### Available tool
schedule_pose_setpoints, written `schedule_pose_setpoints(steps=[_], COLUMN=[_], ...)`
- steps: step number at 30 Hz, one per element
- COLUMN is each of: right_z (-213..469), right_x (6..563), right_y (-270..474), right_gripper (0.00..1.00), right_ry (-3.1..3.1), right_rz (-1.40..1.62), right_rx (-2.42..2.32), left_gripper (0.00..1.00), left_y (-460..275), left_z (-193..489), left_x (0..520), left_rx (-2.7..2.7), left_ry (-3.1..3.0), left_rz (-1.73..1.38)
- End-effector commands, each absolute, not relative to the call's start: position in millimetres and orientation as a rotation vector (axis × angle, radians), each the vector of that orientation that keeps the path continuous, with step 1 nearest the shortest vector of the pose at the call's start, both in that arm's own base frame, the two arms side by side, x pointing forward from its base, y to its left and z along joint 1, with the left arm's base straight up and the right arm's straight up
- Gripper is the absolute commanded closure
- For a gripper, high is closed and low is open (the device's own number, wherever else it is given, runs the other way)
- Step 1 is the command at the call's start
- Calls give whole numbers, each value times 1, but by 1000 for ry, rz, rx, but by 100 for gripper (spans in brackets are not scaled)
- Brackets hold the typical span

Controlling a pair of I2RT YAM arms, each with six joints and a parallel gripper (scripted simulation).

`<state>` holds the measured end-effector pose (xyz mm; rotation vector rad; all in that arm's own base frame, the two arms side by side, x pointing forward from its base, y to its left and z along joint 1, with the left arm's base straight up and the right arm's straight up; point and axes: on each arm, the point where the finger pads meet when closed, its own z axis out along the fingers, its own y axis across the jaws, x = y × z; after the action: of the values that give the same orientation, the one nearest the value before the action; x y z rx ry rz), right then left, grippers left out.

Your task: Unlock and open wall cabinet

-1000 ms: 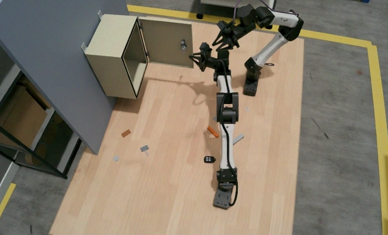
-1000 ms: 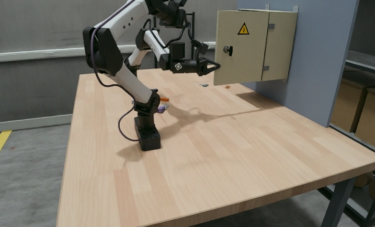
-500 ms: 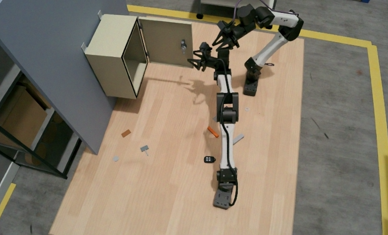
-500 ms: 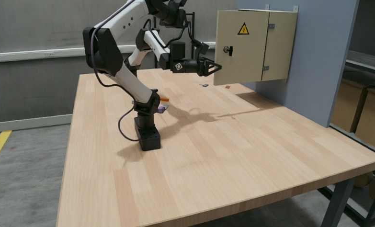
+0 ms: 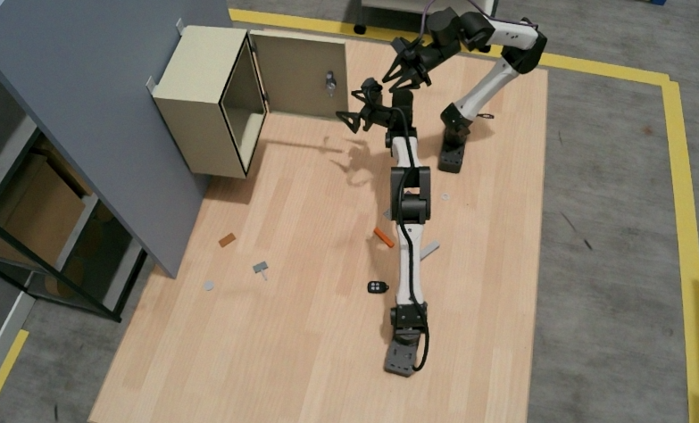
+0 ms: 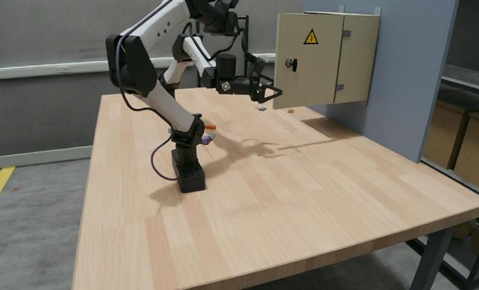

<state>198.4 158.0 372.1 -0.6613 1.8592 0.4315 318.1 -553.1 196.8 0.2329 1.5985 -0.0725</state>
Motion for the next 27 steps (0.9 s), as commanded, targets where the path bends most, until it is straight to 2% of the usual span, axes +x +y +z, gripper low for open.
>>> schedule_pose_setpoints(steps=[1, 16, 27], right_z=[368, 368, 368], right_x=[199, 199, 199], right_y=[157, 157, 157], right_gripper=[63, 63, 63], right_ry=[1864, 1864, 1864], right_rz=[432, 432, 432], right_rx=[-659, -659, -659], left_gripper=[0, 0, 0], left_y=[-560, -520, -448], left_z=[224, 190, 223], left_x=[302, 257, 251], left_rx=[386, 919, 1002], left_ry=[1597, 1693, 1746], left_rz=[-161, -232, -353])
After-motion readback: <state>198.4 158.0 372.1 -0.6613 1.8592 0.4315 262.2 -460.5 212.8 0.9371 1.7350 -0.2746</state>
